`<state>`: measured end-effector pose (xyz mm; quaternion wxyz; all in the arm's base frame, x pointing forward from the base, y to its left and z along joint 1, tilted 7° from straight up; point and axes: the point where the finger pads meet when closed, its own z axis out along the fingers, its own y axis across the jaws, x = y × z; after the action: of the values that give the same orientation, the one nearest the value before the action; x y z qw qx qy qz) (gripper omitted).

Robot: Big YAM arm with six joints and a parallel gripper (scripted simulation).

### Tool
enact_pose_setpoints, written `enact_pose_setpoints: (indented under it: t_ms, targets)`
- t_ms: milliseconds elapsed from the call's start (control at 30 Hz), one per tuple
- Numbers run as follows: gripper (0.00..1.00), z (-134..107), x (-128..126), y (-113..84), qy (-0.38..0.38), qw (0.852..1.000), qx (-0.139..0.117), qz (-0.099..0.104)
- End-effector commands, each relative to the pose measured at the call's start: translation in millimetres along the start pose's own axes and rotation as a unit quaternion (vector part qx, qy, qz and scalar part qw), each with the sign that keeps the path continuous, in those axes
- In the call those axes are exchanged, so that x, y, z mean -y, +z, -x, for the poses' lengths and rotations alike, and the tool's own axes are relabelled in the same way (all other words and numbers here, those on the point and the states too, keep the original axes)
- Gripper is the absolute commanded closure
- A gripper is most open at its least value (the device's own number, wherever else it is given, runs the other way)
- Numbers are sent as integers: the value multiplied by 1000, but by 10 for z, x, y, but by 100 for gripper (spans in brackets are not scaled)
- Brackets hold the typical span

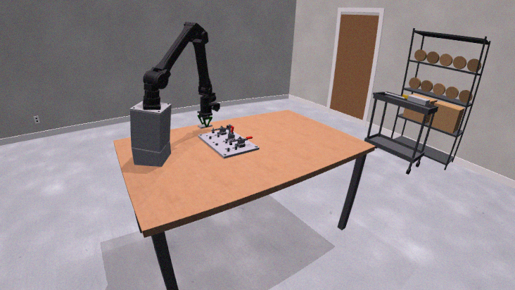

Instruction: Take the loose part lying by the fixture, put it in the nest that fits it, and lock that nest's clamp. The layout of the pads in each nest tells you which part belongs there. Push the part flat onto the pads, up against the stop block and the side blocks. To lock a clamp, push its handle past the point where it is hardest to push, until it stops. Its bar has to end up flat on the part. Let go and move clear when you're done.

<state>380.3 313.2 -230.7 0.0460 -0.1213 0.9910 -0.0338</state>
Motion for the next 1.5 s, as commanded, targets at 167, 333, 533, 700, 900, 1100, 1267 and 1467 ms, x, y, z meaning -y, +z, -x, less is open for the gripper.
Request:
enact_pose_setpoints:
  t_ms: [167,333,533,700,900,1100,1267,1467]
  targets:
    - [100,46,-99,-434,0,1000,10,6]
    - [100,40,-95,-634,0,1000,10,6]
    - [100,89,-107,-791,2,1000,14,8]
    - [100,33,-90,-905,0,1000,10,6]
    - [100,56,-97,-994,1,1000,12,7]
    - [100,-22,-58,-869,1,1000,1,0]
    - [100,22,-82,-884,1,1000,5,3]
    - [100,23,-82,-884,1,1000,5,3]
